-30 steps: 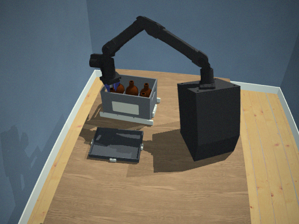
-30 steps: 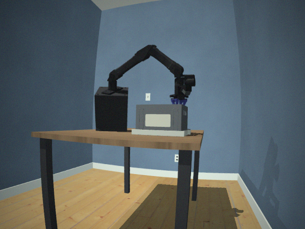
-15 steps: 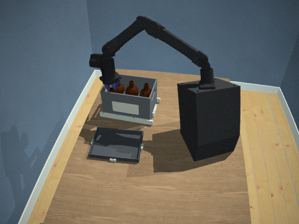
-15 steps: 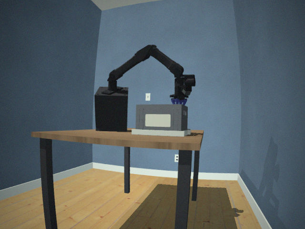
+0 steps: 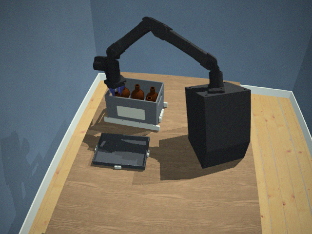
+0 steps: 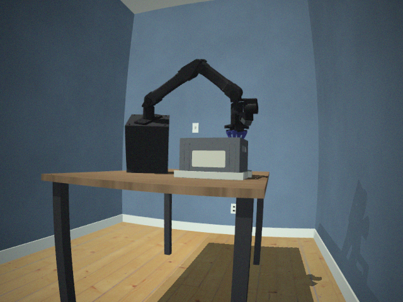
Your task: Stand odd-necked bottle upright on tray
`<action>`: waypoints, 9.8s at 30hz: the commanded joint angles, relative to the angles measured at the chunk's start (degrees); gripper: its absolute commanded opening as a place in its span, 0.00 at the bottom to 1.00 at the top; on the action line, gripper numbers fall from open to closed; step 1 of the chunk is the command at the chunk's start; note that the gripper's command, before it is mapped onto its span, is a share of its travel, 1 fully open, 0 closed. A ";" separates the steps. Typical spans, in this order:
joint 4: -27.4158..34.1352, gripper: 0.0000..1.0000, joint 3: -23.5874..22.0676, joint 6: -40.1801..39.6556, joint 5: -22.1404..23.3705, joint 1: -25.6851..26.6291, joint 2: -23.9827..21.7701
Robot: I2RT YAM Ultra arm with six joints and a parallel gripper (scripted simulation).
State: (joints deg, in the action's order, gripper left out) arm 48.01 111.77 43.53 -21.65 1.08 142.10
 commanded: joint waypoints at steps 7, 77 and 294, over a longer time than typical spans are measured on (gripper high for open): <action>-0.17 0.00 1.19 -0.29 -0.41 -0.31 -1.30; -0.21 0.61 1.19 -0.28 -0.41 -0.31 -1.30; -13.25 0.61 -54.31 -11.17 2.18 10.77 -45.60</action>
State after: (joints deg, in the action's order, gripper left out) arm 36.25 57.80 32.91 -19.22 11.35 96.64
